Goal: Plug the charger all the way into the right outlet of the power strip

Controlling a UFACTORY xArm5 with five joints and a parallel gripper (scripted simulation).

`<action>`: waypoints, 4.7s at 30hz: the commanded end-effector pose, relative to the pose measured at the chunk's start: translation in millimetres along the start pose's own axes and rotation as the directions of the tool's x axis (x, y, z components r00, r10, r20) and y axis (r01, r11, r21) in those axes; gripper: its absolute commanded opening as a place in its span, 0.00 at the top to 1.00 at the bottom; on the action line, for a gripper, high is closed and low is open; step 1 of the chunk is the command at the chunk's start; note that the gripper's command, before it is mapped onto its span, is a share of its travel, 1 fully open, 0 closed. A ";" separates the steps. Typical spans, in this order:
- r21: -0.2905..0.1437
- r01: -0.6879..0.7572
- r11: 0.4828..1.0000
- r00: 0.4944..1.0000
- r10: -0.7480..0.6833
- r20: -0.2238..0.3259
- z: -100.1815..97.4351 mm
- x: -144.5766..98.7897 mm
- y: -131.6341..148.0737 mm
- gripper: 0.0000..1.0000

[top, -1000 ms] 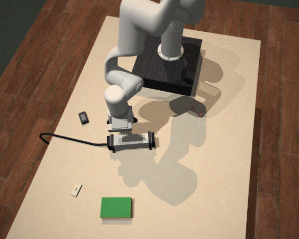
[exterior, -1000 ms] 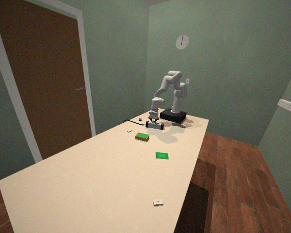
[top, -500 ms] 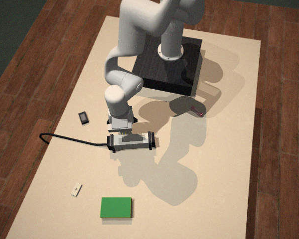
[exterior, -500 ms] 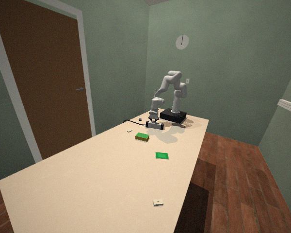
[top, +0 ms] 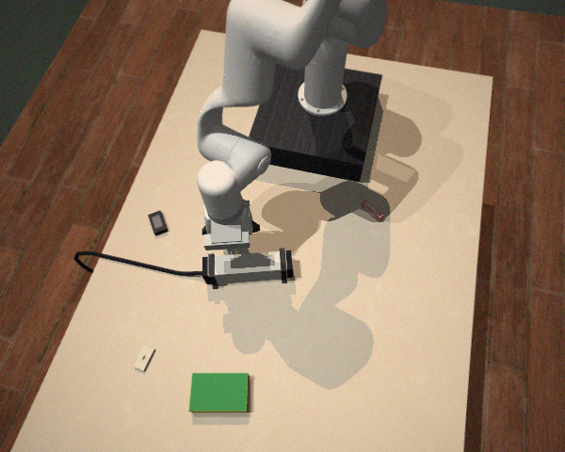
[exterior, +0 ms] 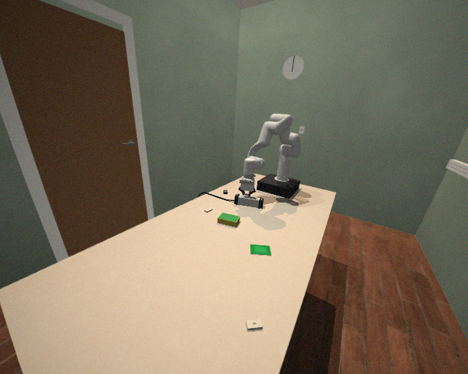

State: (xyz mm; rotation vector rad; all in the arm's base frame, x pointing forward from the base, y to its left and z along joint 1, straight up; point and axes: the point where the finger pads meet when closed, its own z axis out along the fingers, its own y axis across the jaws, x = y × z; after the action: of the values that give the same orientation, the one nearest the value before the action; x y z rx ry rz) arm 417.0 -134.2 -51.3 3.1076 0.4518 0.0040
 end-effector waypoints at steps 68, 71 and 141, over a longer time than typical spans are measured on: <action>-0.002 0.000 1.000 1.000 0.000 -0.003 -1.3 13.1 0.8 1.00; -0.002 0.000 1.000 1.000 0.000 -0.003 -1.3 13.8 0.8 1.00; -0.001 -0.001 1.000 1.000 0.001 -0.002 -1.1 24.1 0.8 0.56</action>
State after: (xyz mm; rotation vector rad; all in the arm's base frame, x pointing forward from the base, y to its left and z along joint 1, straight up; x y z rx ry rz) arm 440.3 -127.2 -50.6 3.1065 0.4535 0.0072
